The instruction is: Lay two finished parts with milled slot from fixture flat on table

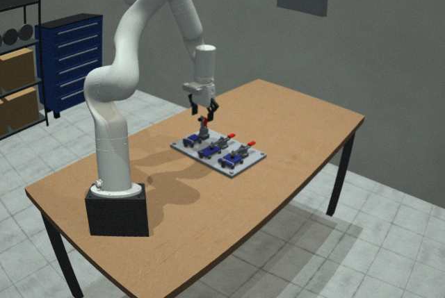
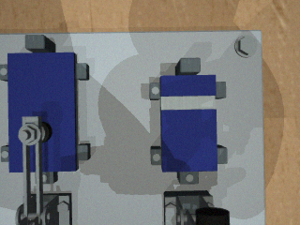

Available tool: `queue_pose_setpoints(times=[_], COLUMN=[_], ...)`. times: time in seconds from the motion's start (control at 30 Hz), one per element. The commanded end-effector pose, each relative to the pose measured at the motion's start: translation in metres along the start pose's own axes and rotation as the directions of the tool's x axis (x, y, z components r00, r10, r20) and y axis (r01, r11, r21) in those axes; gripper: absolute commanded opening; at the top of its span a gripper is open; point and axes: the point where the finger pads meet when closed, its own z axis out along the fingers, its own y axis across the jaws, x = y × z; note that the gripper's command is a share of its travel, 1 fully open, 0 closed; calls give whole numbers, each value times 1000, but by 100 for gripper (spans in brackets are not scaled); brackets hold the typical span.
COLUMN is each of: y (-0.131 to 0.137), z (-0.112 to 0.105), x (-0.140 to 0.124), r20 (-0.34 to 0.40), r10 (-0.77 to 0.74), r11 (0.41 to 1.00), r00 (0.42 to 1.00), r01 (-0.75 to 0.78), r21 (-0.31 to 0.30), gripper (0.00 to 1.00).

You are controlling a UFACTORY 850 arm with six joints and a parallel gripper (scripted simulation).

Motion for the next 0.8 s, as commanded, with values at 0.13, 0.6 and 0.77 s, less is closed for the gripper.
queue_pose_setpoints(times=[0.13,0.6,0.77], y=[0,0,0], z=[-1,-1,-1], x=[25,55,60], r20=[2,2,2], r10=[0,0,0], r11=[1000,1000,1000], r00=[1000,1000,1000], r01=[0,0,0], r21=[-1,-1,-1], gripper=[100,100,100])
